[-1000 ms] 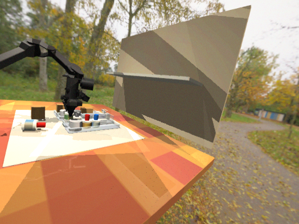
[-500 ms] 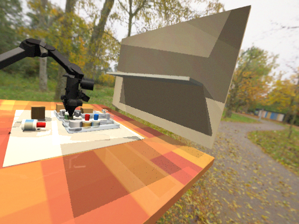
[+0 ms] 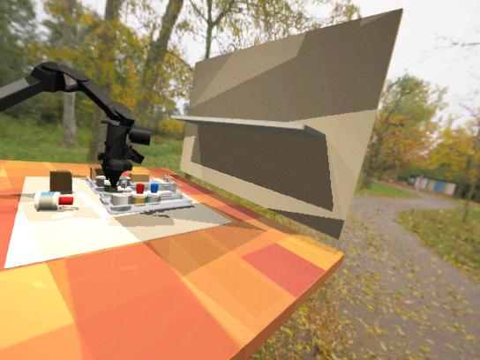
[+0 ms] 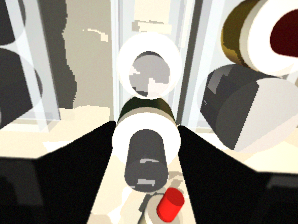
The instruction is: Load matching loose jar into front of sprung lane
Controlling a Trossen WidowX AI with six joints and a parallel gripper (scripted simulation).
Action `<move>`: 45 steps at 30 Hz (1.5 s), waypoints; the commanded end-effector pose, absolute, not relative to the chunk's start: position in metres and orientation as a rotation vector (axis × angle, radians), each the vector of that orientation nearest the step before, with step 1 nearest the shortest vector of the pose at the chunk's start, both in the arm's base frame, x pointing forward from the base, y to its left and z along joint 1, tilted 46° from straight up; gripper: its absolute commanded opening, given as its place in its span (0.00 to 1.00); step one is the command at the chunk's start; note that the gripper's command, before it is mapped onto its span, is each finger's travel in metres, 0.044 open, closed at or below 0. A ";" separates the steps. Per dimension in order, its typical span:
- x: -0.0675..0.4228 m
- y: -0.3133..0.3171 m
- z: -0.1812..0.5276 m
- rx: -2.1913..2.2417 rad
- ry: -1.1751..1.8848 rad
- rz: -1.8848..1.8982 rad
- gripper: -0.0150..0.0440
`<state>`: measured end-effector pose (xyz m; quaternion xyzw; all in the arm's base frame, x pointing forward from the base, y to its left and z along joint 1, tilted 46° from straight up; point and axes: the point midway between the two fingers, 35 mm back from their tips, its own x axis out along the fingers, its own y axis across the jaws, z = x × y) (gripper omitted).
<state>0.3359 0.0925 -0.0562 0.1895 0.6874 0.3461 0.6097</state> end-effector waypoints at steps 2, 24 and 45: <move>0.344 0.094 -0.054 0.440 1.560 0.806 0.25; 0.347 0.095 -0.054 0.440 1.560 0.807 0.25; 0.346 0.098 -0.057 0.440 1.560 0.806 0.25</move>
